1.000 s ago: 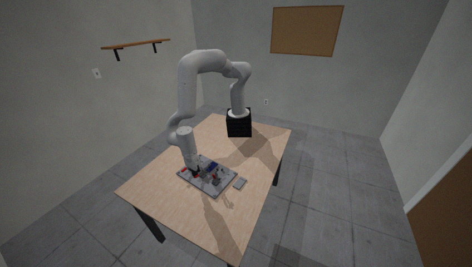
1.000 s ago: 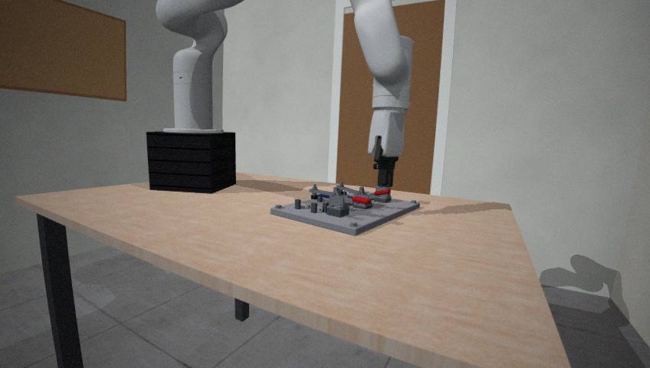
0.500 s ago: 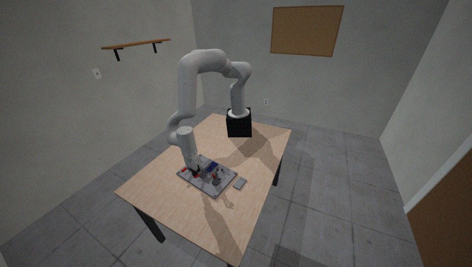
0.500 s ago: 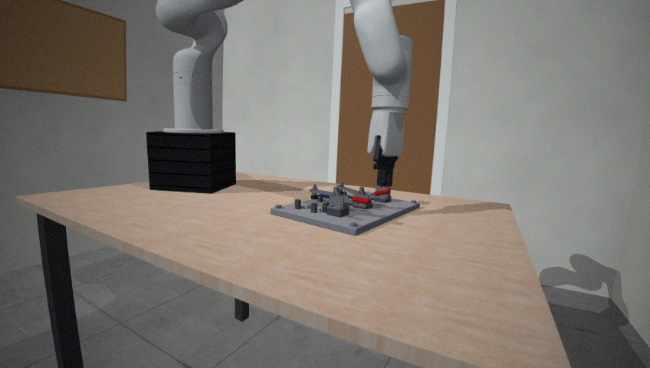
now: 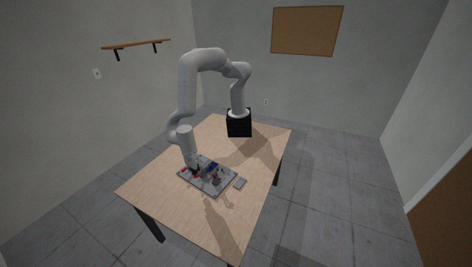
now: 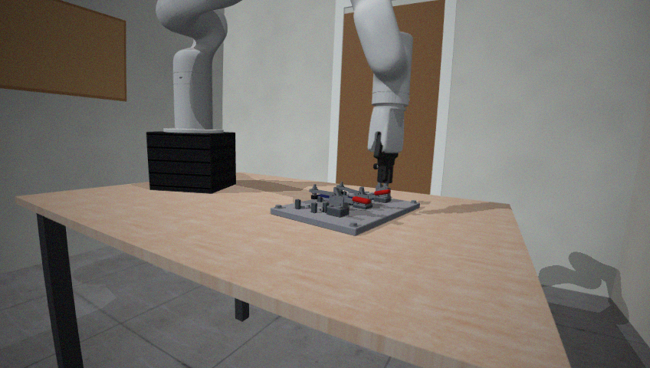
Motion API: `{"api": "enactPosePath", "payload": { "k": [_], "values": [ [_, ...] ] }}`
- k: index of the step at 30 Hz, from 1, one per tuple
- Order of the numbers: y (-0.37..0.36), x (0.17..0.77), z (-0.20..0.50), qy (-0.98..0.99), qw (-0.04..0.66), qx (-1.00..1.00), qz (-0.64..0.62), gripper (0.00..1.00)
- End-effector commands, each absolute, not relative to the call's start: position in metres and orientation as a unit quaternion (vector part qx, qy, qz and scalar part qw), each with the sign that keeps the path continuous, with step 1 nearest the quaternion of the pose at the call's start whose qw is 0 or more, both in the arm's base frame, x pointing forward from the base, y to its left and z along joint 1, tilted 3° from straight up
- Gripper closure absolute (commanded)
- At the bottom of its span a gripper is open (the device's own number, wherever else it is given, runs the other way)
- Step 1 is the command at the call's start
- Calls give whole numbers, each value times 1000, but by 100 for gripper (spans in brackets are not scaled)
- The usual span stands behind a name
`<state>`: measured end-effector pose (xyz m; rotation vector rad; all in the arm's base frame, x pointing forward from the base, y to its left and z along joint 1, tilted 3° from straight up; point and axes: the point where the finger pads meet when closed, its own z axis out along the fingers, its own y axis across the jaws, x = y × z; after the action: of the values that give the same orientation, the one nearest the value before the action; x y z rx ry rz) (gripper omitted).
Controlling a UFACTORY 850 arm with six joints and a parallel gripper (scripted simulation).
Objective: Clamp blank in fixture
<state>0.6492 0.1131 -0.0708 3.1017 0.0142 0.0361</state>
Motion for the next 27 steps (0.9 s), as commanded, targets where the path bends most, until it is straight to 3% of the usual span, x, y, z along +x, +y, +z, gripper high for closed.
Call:
{"api": "enactPosePath", "payload": {
  "k": [1, 27],
  "values": [
    [113, 650, -70, 5, 20, 1000, 13, 100],
    [113, 652, -76, 5, 20, 1000, 13, 100]
  ]
}}
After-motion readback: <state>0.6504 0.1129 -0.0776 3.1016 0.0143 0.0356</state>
